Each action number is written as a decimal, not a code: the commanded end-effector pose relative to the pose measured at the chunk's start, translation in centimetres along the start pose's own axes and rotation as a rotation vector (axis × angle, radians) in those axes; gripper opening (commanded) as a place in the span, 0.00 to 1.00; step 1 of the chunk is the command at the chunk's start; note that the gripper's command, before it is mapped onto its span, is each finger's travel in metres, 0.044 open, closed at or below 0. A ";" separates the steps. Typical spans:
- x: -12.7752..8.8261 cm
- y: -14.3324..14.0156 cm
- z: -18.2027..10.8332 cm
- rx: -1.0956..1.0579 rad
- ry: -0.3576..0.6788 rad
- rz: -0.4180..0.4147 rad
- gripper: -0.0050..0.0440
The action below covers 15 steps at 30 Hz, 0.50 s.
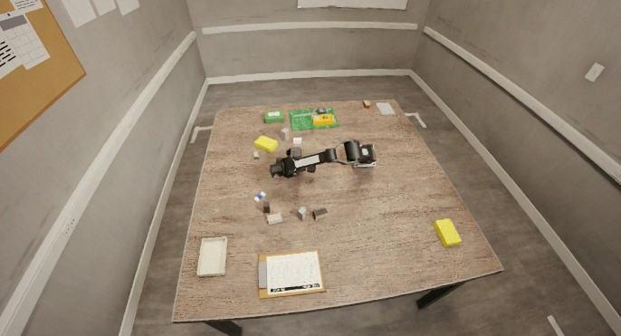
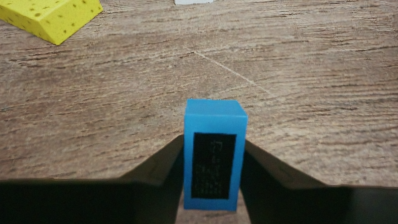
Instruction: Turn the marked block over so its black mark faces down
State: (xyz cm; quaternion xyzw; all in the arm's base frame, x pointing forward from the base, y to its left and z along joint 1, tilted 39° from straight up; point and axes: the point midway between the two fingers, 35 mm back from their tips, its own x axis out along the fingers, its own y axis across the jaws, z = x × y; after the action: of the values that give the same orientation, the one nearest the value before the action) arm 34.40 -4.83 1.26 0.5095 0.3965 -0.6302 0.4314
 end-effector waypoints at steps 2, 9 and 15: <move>0.0 0.3 0.2 0.007 -0.212 0.000 0.00; 0.2 0.2 0.4 0.005 -0.358 0.000 0.00; 0.3 0.3 0.4 0.003 -0.415 0.002 0.00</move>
State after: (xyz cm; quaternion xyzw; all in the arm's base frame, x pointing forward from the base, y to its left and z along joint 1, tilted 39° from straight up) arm 34.02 -5.16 0.48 0.3718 0.3111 -0.7193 0.4976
